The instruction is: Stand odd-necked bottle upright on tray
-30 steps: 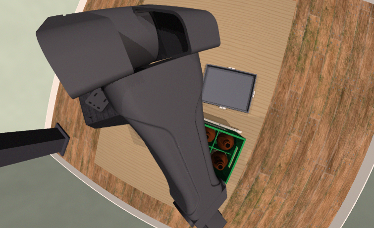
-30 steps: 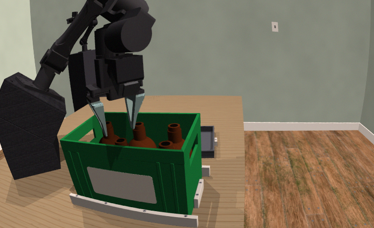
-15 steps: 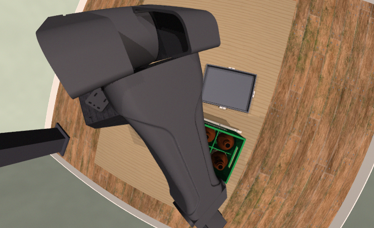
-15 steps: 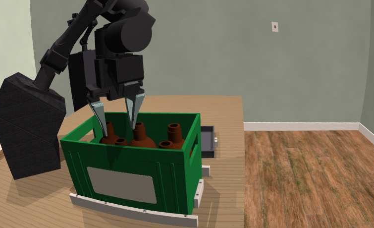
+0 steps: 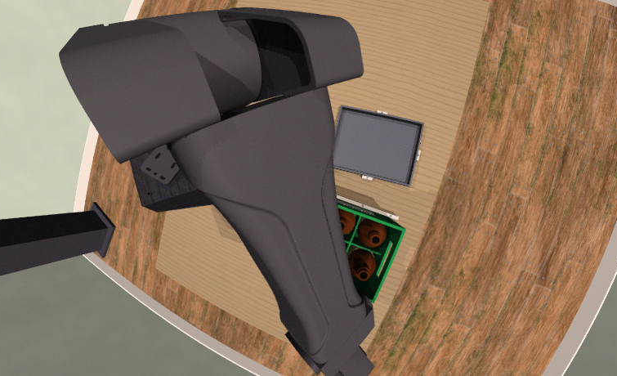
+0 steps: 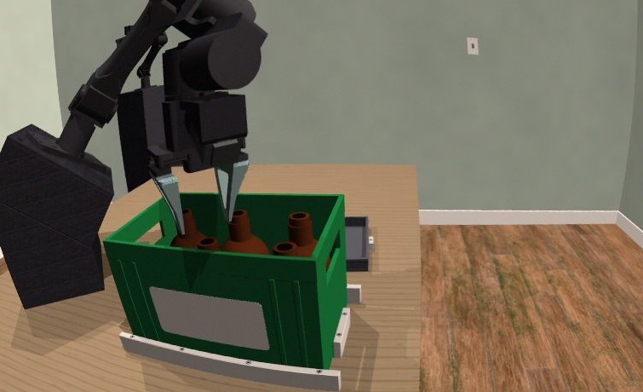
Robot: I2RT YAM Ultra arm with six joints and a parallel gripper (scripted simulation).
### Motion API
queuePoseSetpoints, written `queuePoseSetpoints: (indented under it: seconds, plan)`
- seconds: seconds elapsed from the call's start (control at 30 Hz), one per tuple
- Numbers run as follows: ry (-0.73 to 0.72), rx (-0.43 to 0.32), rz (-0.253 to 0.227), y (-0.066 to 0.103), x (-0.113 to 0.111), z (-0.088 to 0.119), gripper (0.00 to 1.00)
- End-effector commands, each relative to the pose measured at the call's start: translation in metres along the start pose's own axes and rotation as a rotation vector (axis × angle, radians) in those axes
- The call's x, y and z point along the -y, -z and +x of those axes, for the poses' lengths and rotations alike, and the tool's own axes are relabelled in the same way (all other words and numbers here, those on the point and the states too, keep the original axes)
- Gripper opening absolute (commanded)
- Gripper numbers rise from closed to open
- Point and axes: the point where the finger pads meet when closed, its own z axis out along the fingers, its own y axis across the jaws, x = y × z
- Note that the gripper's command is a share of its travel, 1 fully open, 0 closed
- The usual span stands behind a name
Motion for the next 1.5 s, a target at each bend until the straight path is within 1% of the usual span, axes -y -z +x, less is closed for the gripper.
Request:
queuePoseSetpoints:
  seconds: [0.0,0.63,0.87,0.93,1.03,1.47]
  plan:
    - [-0.006,0.016,0.004,0.0032,0.0072,-0.0081,0.61]
    - [-0.005,0.016,0.004,0.0034,0.007,-0.0084,0.61]
    - [-0.002,0.02,0.003,0.0047,0.0062,-0.0103,0.61]
    - [0.008,0.033,0.001,0.0099,0.0021,-0.0111,0.61]
    - [0.01,0.035,0.0,0.0108,0.0012,-0.0114,0.61]
    - [0.009,0.035,0.0,0.0107,0.0013,-0.0114,0.61]
